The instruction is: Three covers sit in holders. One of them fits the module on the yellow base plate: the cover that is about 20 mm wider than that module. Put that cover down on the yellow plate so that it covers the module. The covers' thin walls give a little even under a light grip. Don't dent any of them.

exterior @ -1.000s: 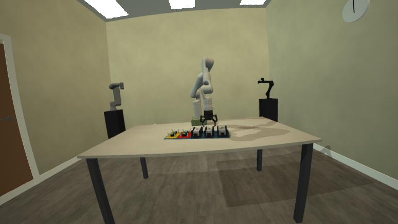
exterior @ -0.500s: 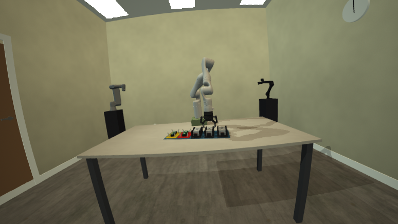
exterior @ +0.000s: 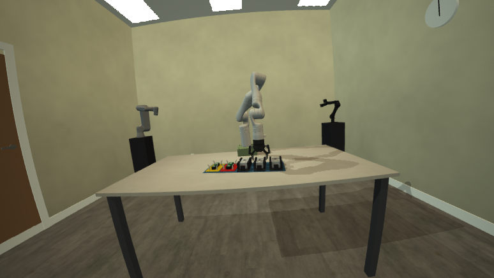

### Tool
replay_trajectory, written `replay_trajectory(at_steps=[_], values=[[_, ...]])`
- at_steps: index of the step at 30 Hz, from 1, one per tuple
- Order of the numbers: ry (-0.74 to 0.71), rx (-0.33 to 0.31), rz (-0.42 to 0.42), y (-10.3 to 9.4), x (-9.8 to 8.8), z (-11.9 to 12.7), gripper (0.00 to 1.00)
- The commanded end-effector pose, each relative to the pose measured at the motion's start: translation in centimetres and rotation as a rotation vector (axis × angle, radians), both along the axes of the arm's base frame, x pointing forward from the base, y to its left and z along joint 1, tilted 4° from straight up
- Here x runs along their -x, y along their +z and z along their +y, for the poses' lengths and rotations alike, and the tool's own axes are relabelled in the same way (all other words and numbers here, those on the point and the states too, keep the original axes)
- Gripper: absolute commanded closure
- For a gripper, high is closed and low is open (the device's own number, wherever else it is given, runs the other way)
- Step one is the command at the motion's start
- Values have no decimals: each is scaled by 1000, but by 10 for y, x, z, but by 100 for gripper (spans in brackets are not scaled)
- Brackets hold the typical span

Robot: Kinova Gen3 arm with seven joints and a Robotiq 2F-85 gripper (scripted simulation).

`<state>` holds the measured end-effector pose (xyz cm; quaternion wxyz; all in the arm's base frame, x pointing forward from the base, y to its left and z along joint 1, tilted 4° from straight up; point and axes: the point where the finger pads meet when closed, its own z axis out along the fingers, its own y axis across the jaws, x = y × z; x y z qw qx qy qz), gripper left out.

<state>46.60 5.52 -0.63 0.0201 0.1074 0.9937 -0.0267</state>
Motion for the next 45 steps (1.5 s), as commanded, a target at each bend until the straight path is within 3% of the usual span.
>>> replay_trajectory(at_steps=[1,42,43,45], values=[[0,-1,-2,-2,-1,0,0],[0,-1,-2,-21,-1,-1,0],[0,-1,-2,-21,-1,-1,30],[0,-1,-2,-21,-1,-1,30]])
